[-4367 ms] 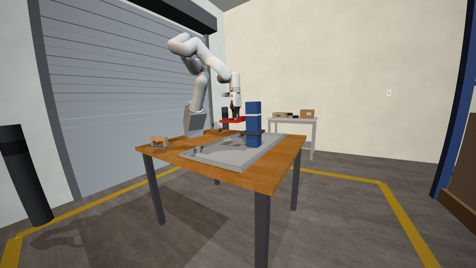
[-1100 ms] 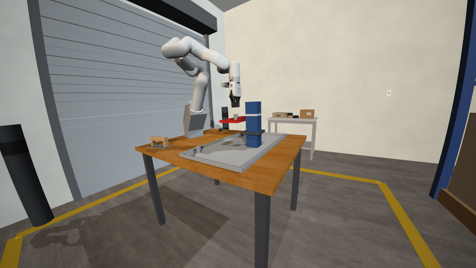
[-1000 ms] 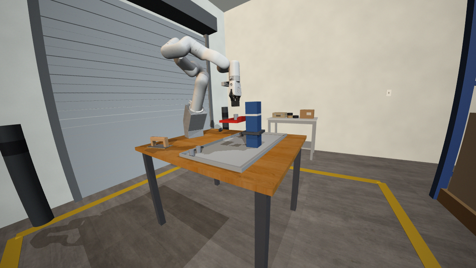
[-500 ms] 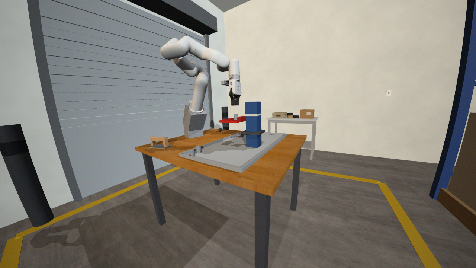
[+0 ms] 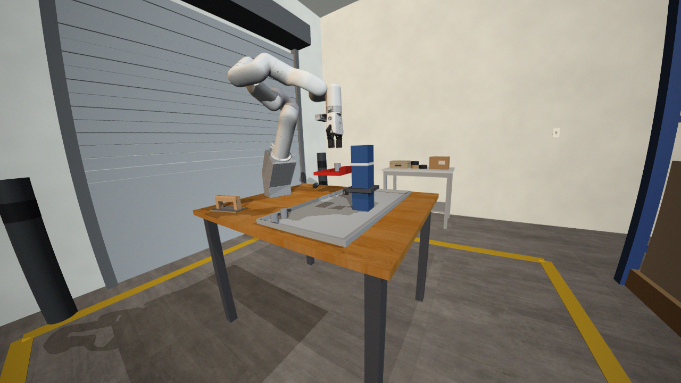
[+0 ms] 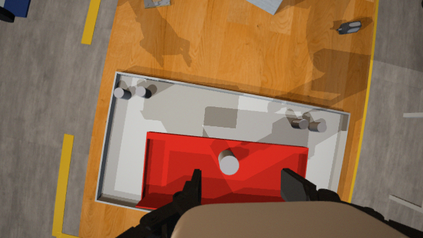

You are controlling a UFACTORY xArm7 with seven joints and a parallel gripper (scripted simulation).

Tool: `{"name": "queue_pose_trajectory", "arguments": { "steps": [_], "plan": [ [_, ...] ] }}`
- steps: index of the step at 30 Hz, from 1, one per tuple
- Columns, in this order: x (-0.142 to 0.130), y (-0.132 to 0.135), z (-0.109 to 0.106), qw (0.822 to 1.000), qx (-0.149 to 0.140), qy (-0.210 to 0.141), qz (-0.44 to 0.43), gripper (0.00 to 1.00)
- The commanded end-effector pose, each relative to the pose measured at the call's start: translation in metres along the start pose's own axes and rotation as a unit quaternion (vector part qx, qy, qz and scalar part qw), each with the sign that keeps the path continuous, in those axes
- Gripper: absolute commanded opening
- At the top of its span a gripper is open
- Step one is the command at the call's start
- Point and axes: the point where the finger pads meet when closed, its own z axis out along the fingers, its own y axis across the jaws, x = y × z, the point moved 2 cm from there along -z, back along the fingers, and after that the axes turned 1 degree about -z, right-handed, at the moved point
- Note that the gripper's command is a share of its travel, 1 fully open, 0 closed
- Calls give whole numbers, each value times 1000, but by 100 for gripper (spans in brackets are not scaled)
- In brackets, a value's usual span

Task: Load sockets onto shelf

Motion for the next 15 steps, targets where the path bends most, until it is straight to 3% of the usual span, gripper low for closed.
{"name": "queue_pose_trajectory", "arguments": {
  "steps": [1, 4, 7, 9, 14, 15],
  "plan": [
    [16, 3, -11, 995, -3, -3, -97, 100],
    [29, 5, -16, 986, -4, -4, -166, 100],
    [29, 5, -16, 986, -4, -4, -166, 100],
    [43, 6, -20, 970, -4, -5, -243, 100],
    [58, 8, -23, 946, -4, -6, -324, 100],
    [65, 8, -23, 932, -3, -7, -363, 100]
  ]
}}
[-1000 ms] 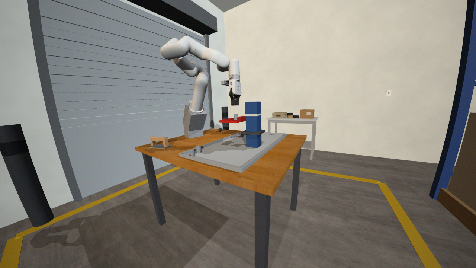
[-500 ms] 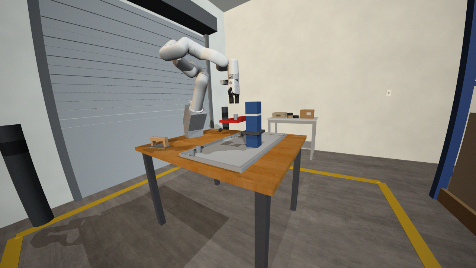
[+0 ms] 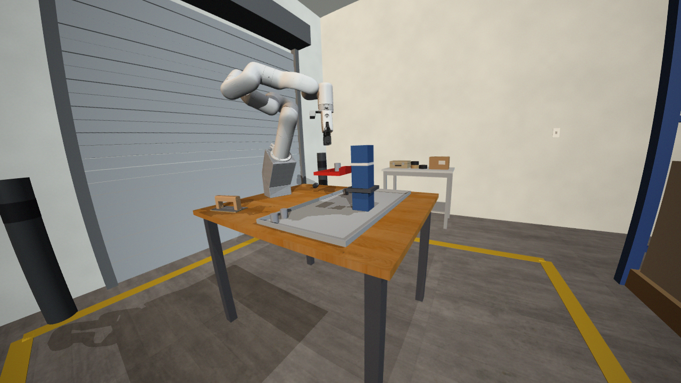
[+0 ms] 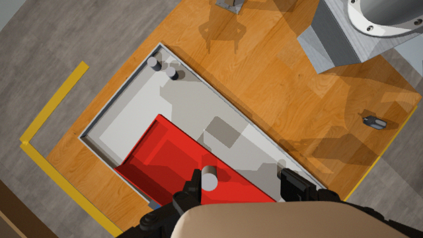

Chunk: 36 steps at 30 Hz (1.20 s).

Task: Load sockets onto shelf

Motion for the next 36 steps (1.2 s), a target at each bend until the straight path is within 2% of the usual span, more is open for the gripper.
{"name": "queue_pose_trajectory", "arguments": {
  "steps": [1, 2, 5, 6, 9, 11, 14, 16, 17, 20, 22, 31, 36],
  "plan": [
    [15, 10, -7, 995, -3, -11, -98, 100],
    [21, 14, -8, 990, -2, -11, -139, 100],
    [27, 19, -8, 984, -2, -10, -180, 100],
    [32, 22, -7, 976, -1, -10, -218, 100],
    [32, 22, -7, 976, -1, -10, -218, 100],
    [42, 30, -6, 958, 0, -9, -288, 100],
    [46, 33, -5, 948, 0, -8, -318, 100],
    [53, 38, -2, 929, 1, -7, -369, 100],
    [53, 38, -2, 929, 1, -7, -369, 100],
    [60, 44, 0, 908, 0, -5, -420, 100],
    [63, 46, 1, 899, 0, -5, -437, 100],
    [64, 46, 2, 894, 0, -3, -447, 100],
    [68, 39, -3, 884, 0, 22, -466, 100]
  ]
}}
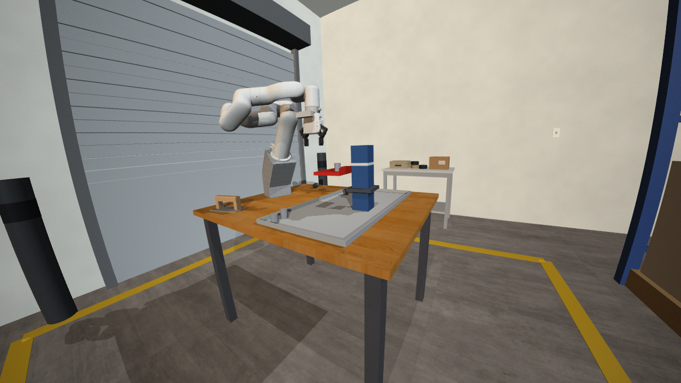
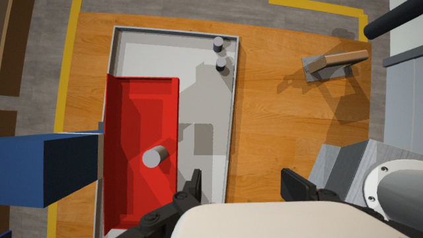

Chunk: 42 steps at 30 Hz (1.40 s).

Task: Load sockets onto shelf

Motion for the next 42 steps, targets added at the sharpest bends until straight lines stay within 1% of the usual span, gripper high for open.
{"name": "queue_pose_trajectory", "arguments": {
  "steps": [1, 5, 7, 10, 11, 13, 14, 15, 16, 17, 18, 19, 20, 21, 24, 26, 27, 28, 29, 30, 31, 32, 33, 34, 35, 36, 37, 38, 41, 42],
  "plan": [
    [8, -2, -7, 999, -10, 23, -23, 100],
    [20, -8, -23, 994, -31, 73, -76, 100],
    [20, -8, -23, 994, -31, 73, -76, 100],
    [25, -19, -43, 982, -48, 125, -137, 100],
    [25, -19, -43, 982, -48, 125, -137, 100],
    [21, -29, -61, 967, -58, 163, -187, 100],
    [21, -29, -61, 967, -58, 163, -187, 100],
    [17, -34, -71, 957, -62, 182, -215, 100],
    [17, -34, -71, 957, -62, 182, -215, 100],
    [11, -39, -81, 946, -66, 202, -244, 100],
    [11, -39, -81, 946, -66, 202, -244, 100],
    [2, -44, -91, 933, -69, 221, -274, 100],
    [2, -44, -91, 933, -69, 221, -274, 100],
    [-8, -48, -101, 919, -72, 239, -306, 100],
    [-8, -48, -101, 919, -72, 239, -306, 100],
    [-35, -53, -120, 884, -77, 275, -370, 100],
    [-35, -53, -120, 884, -77, 275, -370, 100],
    [-51, -54, -129, 865, -79, 291, -402, 100],
    [-51, -54, -129, 865, -79, 291, -402, 100],
    [-67, -53, -137, 844, -81, 305, -434, 100],
    [-67, -53, -137, 844, -81, 305, -434, 100],
    [-84, -50, -144, 821, -83, 319, -466, 100],
    [-84, -50, -144, 821, -83, 319, -466, 100],
    [-102, -46, -151, 798, -85, 331, -496, 100],
    [-102, -46, -151, 798, -85, 331, -496, 100],
    [-119, -40, -156, 774, -87, 342, -526, 100],
    [-119, -40, -156, 774, -87, 342, -526, 100],
    [-136, -33, -161, 749, -89, 352, -554, 100],
    [-136, -33, -161, 749, -89, 352, -554, 100],
    [-152, -25, -165, 725, -91, 360, -580, 100]
  ]
}}
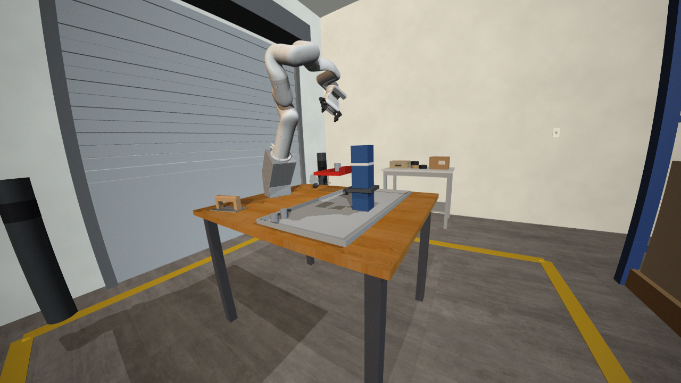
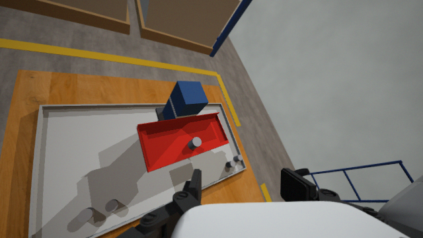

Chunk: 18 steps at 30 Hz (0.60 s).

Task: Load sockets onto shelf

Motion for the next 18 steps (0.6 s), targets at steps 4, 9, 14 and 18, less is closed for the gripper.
{"name": "queue_pose_trajectory", "arguments": {
  "steps": [4, 9, 14, 18],
  "plan": [
    [-26, -23, -49, 993, -10, 53, -108, 100],
    [-65, -38, -87, 973, -11, 93, -210, 100],
    [-96, -43, -110, 953, -13, 118, -280, 100],
    [-101, -44, -113, 949, -14, 122, -292, 100]
  ]
}}
